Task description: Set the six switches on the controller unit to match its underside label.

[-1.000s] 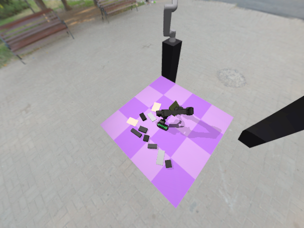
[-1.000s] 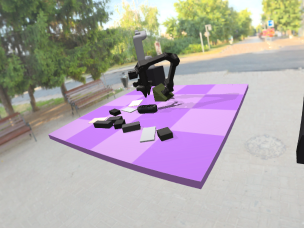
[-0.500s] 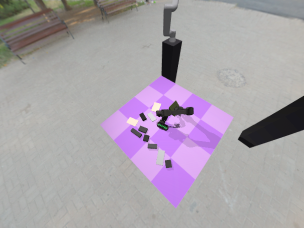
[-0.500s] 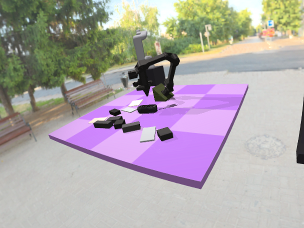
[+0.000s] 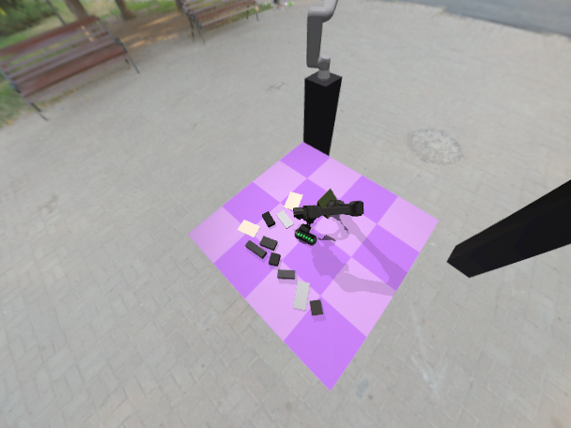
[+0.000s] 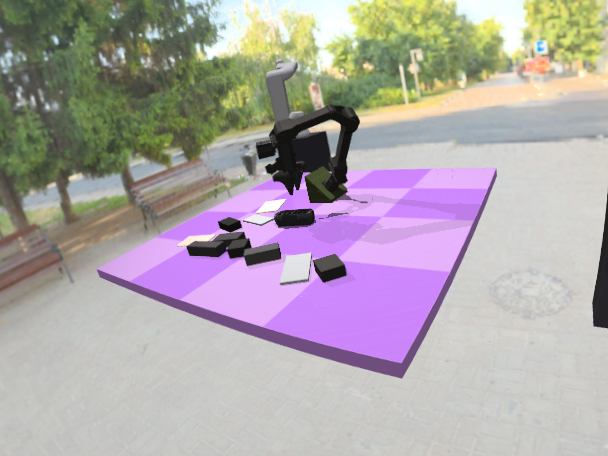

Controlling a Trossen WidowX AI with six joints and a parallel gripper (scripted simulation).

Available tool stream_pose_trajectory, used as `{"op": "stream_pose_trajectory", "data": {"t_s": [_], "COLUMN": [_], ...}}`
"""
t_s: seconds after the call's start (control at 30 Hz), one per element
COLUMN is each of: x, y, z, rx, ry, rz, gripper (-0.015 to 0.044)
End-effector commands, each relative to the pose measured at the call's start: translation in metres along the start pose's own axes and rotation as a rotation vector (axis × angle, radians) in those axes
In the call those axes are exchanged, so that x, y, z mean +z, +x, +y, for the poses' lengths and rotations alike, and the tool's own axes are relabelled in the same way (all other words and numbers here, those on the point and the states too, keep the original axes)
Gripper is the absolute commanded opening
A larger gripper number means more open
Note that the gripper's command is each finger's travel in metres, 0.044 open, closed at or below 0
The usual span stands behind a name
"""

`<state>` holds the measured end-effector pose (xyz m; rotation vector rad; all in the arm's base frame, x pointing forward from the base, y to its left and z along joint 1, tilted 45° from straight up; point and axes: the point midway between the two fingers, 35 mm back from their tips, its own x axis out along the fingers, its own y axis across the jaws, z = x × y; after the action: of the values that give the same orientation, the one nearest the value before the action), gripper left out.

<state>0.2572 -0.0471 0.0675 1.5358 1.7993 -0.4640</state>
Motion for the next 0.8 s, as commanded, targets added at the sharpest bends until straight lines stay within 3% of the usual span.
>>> {"op": "stream_pose_trajectory", "data": {"t_s": [0.0,0.1,0.17,0.47,0.7,0.77], "x": [0.000,0.000,0.000,0.050,0.051,0.051], "y": [0.000,0.000,0.000,0.050,0.051,0.051], "z": [0.000,0.000,0.000,-0.014,-0.014,-0.014], "rx": [0.000,0.000,0.000,0.289,0.296,0.296], "ry": [0.000,0.000,0.000,-0.001,-0.002,-0.002], "rz": [0.000,0.000,0.000,-0.003,-0.003,-0.003], "gripper": [0.0368,0.0440,0.0440,0.0204,0.0020,0.0000]}}
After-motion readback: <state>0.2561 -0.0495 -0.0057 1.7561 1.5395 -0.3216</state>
